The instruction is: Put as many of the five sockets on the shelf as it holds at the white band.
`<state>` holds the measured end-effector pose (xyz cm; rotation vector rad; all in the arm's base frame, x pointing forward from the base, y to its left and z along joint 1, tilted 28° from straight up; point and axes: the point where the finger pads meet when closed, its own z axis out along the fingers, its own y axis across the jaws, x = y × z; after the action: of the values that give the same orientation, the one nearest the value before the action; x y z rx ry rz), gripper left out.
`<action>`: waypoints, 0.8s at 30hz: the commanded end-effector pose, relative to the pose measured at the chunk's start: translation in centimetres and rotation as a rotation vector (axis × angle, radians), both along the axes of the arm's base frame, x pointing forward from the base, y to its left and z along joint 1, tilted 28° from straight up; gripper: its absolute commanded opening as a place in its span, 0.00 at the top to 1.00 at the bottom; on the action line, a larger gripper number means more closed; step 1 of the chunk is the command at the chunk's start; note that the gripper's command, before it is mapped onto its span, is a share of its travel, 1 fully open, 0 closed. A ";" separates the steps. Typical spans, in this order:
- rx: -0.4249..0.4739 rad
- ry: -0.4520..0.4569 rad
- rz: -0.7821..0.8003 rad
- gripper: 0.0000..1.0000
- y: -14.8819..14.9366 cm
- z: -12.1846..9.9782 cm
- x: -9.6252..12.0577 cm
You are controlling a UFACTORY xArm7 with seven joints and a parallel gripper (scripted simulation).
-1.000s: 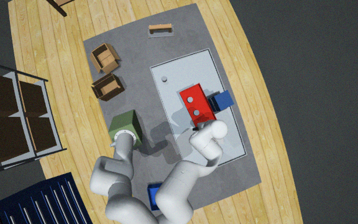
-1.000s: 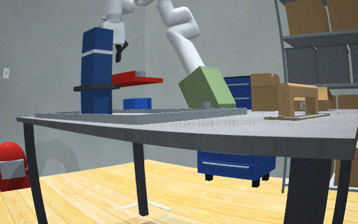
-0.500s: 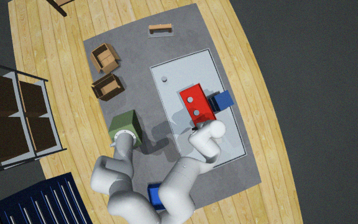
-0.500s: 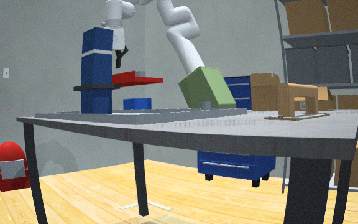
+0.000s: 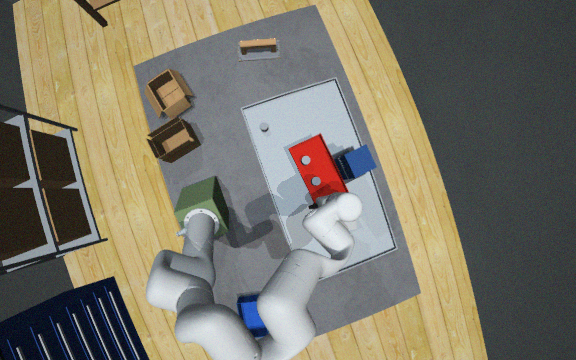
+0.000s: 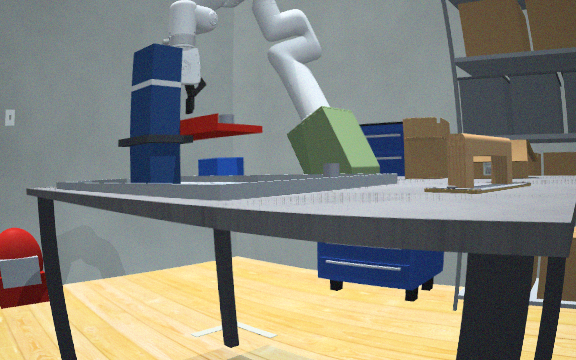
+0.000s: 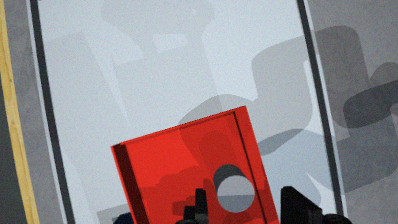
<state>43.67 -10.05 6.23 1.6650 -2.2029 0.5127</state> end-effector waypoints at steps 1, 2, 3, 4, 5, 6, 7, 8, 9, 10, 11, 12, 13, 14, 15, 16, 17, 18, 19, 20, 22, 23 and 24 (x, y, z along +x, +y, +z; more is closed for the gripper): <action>0.001 -0.002 0.002 0.39 -0.5 -1.1 0.1; 0.001 -0.002 0.002 0.39 -0.7 -1.3 0.1; 0.001 -0.002 0.002 0.39 -0.8 -1.6 0.1; 0.001 -0.002 0.002 0.39 -0.9 -1.8 0.1; 0.001 -0.002 0.002 0.39 -1.0 -1.9 0.1; 0.001 -0.002 0.002 0.39 -1.0 -2.0 0.1; 0.001 -0.002 0.002 0.39 -1.1 -2.1 0.1; 0.001 -0.002 0.002 0.39 -1.1 -2.1 0.1; 0.001 -0.002 0.002 0.39 -1.1 -2.1 0.1; 0.001 -0.002 0.002 0.39 -1.1 -2.1 0.1; 0.001 -0.002 0.002 0.39 -1.1 -2.1 0.1; 0.001 -0.002 0.002 0.39 -1.1 -2.1 0.1; 0.001 -0.002 0.002 0.39 -1.1 -2.1 0.1; 0.001 -0.002 0.002 0.39 -1.1 -2.1 0.1; 0.001 -0.002 0.002 0.39 -1.1 -2.1 0.1; 0.001 -0.002 0.002 0.39 -1.1 -2.2 0.1; 0.001 -0.002 0.002 0.39 -1.2 -2.3 0.1; 0.001 -0.002 0.002 0.39 -1.3 -2.5 0.0; 0.001 -0.002 0.002 0.39 -1.4 -2.8 0.0; 0.001 -0.002 0.002 0.39 -1.6 -3.0 0.0; 0.001 -0.002 0.002 0.39 -1.8 -3.5 0.0; 0.001 -0.002 0.002 0.39 -1.9 -3.6 0.0; 0.001 -0.002 0.002 0.39 -1.9 -3.7 0.0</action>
<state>43.51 -11.72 3.12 1.6641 -2.2022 0.5120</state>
